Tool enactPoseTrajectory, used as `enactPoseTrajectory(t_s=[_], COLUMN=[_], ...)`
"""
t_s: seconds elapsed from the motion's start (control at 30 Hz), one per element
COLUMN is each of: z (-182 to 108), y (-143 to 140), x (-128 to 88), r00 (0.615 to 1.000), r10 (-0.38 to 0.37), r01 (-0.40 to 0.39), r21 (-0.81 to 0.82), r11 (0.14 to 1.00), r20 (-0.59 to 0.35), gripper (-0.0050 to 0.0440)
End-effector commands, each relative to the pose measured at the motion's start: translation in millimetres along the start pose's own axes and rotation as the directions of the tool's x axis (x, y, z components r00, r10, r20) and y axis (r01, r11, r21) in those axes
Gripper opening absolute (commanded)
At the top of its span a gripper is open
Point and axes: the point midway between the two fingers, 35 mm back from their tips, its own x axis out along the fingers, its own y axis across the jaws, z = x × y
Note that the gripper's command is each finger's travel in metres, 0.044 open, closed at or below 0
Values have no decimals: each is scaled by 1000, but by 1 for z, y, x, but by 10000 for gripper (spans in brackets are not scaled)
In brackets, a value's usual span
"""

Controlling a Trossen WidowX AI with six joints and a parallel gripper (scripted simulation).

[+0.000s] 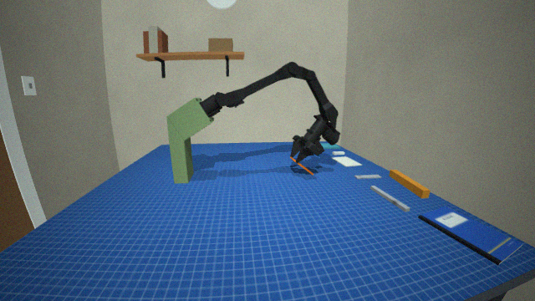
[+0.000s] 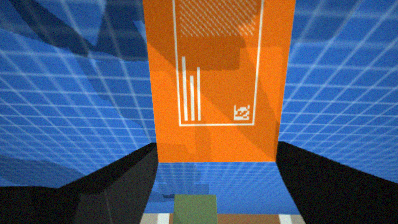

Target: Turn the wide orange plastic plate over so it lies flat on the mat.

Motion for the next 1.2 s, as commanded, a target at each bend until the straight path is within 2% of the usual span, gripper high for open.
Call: enactPoseTrajectory(t_s=[0.0, 0.33, 0.67, 0.7, 0.8, 0.93, 1.0, 1.17], z=[3, 4, 7, 8, 8, 11, 11, 10], y=[0, 0, 0, 0, 0, 0, 0, 0], x=[-7, -12, -20, -32, -42, -34, -47, -50], r00=[1000, 995, 995, 998, 999, 997, 999, 1000], r10=[-5, -6, -5, -5, -5, -4, -5, -3], r01=[5, 6, 4, 5, 5, 4, 5, 3], r21=[0, 0, -1, 0, 0, -1, 0, -3], r11=[1000, 1000, 1000, 1000, 1000, 1000, 1000, 1000], r20=[4, -104, -102, -65, -46, -79, -33, -10], gripper=[327, 327, 327, 327, 327, 327, 327, 327])
